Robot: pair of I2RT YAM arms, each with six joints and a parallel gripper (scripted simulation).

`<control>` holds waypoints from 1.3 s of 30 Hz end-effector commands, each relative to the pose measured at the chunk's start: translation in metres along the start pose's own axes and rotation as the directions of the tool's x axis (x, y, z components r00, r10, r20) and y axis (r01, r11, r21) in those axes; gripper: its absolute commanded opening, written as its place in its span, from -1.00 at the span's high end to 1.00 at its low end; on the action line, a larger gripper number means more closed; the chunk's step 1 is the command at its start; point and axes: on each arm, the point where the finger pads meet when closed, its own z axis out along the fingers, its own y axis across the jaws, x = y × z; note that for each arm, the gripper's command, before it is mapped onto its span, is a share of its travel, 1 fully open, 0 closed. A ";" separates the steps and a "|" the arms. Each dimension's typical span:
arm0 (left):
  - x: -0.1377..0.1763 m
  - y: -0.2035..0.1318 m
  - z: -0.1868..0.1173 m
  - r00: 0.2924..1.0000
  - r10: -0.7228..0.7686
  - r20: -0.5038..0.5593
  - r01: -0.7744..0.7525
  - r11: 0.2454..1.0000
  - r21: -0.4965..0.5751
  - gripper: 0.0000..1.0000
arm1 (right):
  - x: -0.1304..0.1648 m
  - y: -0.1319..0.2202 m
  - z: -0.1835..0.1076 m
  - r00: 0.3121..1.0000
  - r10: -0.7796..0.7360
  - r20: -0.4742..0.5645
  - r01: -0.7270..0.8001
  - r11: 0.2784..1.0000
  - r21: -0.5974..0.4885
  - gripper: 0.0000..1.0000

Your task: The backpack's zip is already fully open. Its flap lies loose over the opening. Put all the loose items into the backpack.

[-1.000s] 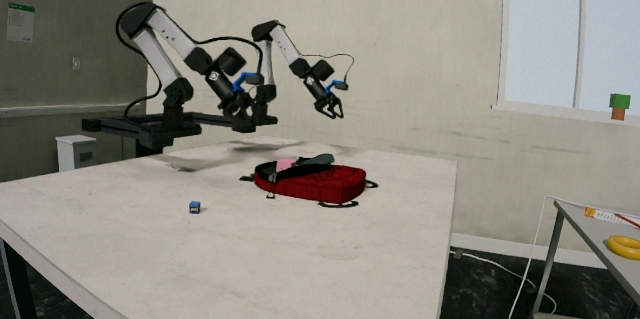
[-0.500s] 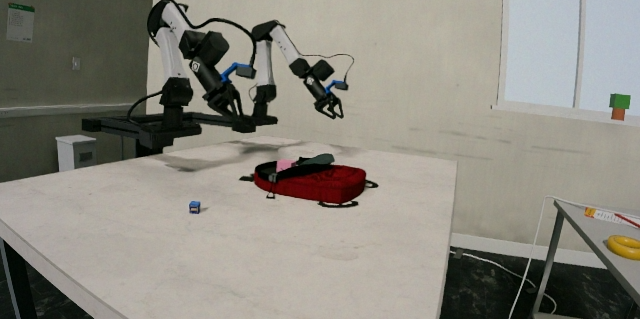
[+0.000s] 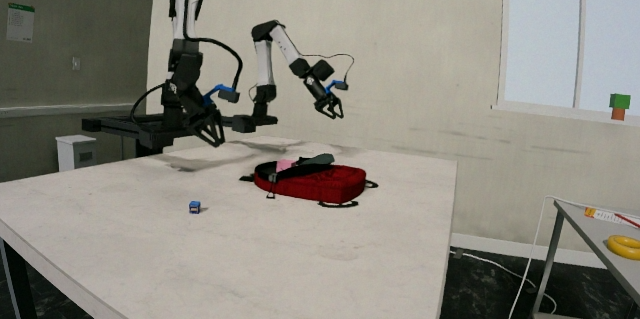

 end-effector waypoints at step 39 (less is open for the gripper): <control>-0.006 -0.002 -0.002 1.000 0.005 0.018 -0.005 1.000 0.005 -0.80 | 0.070 -0.139 0.072 0.986 -0.143 0.080 0.144 0.989 -0.016 0.02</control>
